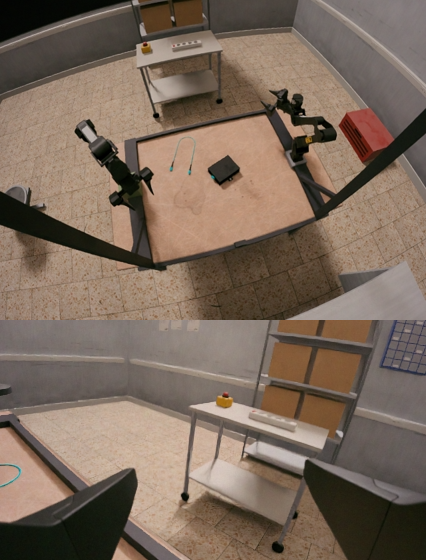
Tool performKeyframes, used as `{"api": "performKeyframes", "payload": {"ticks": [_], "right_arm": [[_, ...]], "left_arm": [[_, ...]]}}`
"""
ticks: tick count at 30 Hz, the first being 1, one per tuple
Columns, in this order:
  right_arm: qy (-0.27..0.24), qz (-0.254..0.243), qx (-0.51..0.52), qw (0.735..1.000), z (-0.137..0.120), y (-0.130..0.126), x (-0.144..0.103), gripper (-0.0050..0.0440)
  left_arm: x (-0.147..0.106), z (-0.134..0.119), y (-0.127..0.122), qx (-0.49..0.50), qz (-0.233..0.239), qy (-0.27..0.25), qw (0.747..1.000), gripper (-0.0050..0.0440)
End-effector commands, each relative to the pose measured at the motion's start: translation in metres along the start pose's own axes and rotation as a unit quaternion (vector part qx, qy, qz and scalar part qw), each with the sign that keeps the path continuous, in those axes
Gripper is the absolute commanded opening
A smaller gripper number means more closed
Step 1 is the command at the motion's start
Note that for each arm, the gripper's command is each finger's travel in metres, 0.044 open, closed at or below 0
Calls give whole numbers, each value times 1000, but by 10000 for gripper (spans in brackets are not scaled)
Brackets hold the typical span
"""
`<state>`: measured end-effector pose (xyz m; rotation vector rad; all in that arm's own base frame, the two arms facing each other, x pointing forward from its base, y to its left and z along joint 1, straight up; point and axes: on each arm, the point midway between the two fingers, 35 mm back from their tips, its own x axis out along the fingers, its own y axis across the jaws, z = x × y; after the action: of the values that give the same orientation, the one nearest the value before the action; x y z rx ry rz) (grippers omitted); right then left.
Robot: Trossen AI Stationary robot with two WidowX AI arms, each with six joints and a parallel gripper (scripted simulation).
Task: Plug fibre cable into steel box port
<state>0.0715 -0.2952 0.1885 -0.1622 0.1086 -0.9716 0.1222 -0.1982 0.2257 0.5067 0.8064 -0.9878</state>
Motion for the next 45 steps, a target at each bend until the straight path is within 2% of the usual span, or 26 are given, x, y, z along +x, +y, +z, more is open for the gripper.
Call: {"api": "performKeyframes", "payload": {"ticks": [1, 19, 22, 26, 32, 34, 35, 45], "right_arm": [[-7, -1, -6, 1000, 6, -2, 1, 440], [-7, -1, -6, 1000, 6, -2, 1, 440], [-6, 5, 0, 1000, 9, 0, 7, 440], [3, 31, 14, 999, 14, 15, 23, 440], [22, 74, 34, 996, 22, 45, 46, 440], [22, 74, 34, 996, 22, 45, 46, 440], [25, 80, 36, 996, 23, 50, 49, 440], [60, 148, 55, 986, 36, 108, 75, 440]], "left_arm": [[-3, 3, 0, 0, 0, -6, 1000, 440], [-3, 3, 0, 0, 0, -6, 1000, 440], [6, -1, 5, -28, 3, 4, 1000, 440], [24, -2, 24, -128, 18, 11, 992, 440], [51, -11, 59, -286, 44, 18, 957, 440], [51, -11, 59, -286, 44, 18, 957, 440], [55, -13, 64, -310, 48, 18, 949, 440], [87, -45, 121, -544, 85, 11, 834, 440]]}}
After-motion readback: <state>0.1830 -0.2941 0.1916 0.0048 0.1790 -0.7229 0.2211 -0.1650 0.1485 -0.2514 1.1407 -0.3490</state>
